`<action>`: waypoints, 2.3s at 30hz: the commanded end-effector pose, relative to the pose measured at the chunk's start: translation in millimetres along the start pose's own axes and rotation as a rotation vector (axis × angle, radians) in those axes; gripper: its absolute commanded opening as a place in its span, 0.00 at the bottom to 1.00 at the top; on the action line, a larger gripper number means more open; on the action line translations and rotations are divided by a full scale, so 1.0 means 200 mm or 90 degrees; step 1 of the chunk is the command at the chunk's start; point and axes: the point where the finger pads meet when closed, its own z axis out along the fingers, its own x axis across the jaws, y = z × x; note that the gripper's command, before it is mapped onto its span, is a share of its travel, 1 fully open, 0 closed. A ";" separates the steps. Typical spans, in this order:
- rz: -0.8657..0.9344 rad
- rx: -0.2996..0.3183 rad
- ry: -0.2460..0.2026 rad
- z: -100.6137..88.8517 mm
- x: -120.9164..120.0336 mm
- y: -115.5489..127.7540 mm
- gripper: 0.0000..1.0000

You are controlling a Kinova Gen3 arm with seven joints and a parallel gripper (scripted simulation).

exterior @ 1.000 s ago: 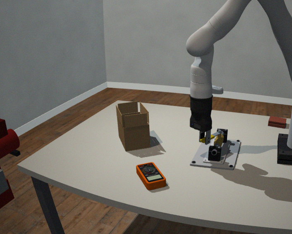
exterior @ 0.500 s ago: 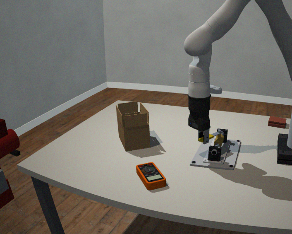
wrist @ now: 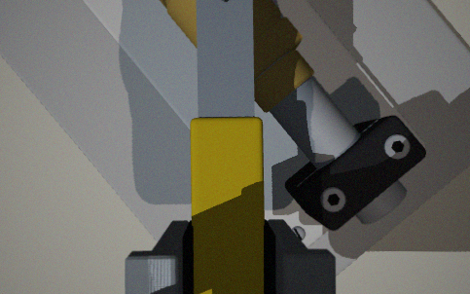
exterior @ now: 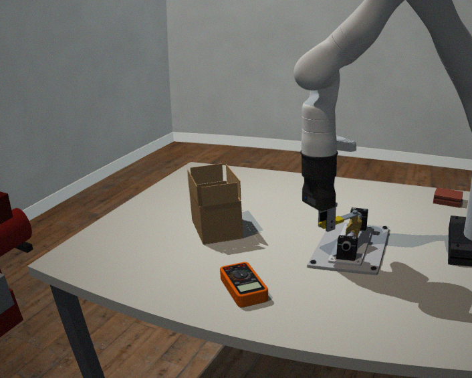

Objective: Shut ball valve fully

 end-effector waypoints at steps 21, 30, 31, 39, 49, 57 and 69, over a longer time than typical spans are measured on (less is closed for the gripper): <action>0.083 -0.001 -0.001 0.00 -0.06 0.00 0.00; 0.121 -0.001 -0.001 0.00 -0.09 -0.01 0.00; 0.124 -0.001 -0.001 0.00 -0.09 -0.01 0.00; 0.149 -0.001 -0.001 0.00 -0.11 -0.01 0.00; 0.190 -0.001 -0.001 0.00 -0.13 -0.02 0.00; 0.215 -0.001 -0.001 0.00 -0.15 -0.02 0.00; 0.256 -0.001 -0.001 0.00 -0.18 -0.03 0.00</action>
